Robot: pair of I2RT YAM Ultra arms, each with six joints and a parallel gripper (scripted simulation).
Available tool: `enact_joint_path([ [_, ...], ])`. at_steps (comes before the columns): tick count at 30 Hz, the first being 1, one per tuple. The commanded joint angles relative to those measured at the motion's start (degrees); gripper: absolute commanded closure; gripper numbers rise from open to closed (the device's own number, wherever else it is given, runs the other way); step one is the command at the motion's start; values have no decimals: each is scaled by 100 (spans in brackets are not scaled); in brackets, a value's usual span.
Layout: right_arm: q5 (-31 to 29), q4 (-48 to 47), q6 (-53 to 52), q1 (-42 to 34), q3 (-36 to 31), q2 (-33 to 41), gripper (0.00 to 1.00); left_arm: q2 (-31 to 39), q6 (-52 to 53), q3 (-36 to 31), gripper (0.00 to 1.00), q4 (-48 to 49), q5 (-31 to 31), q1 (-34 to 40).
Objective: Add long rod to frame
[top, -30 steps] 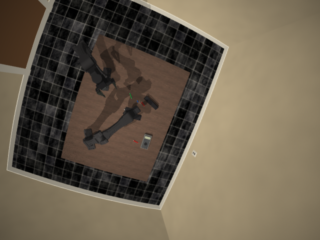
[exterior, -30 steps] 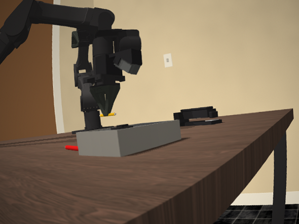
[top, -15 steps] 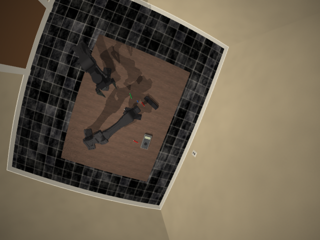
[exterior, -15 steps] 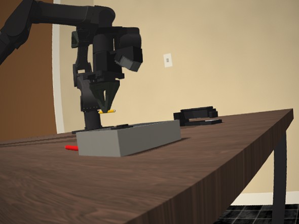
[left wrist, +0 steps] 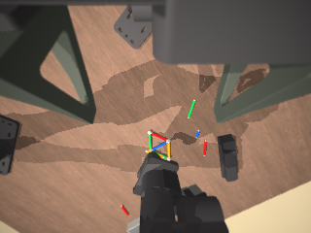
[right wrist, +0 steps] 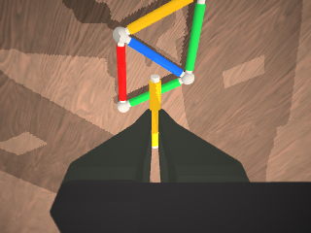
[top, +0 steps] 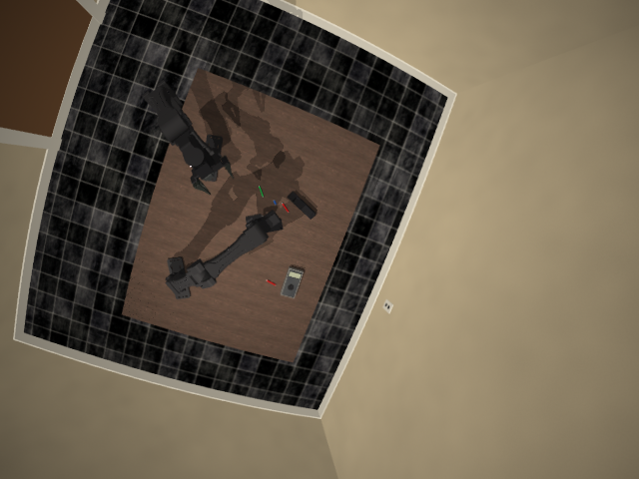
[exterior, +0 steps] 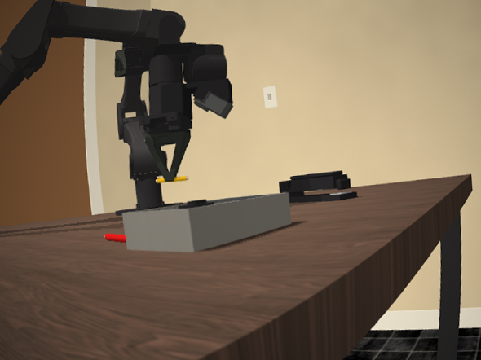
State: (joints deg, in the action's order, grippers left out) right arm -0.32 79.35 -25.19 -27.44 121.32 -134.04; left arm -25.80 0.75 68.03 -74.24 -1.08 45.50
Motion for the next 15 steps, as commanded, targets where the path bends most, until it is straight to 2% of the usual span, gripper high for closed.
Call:
enact_joint_path([
  [1, -15, 49, 532, -9, 104, 158, 100, -68, 27, 185, 0, -38, -49, -55],
  [15, -47, 2, 1624, -18, 90, 179, 100, -26, 17, 124, 0, 15, -49, -66],
])
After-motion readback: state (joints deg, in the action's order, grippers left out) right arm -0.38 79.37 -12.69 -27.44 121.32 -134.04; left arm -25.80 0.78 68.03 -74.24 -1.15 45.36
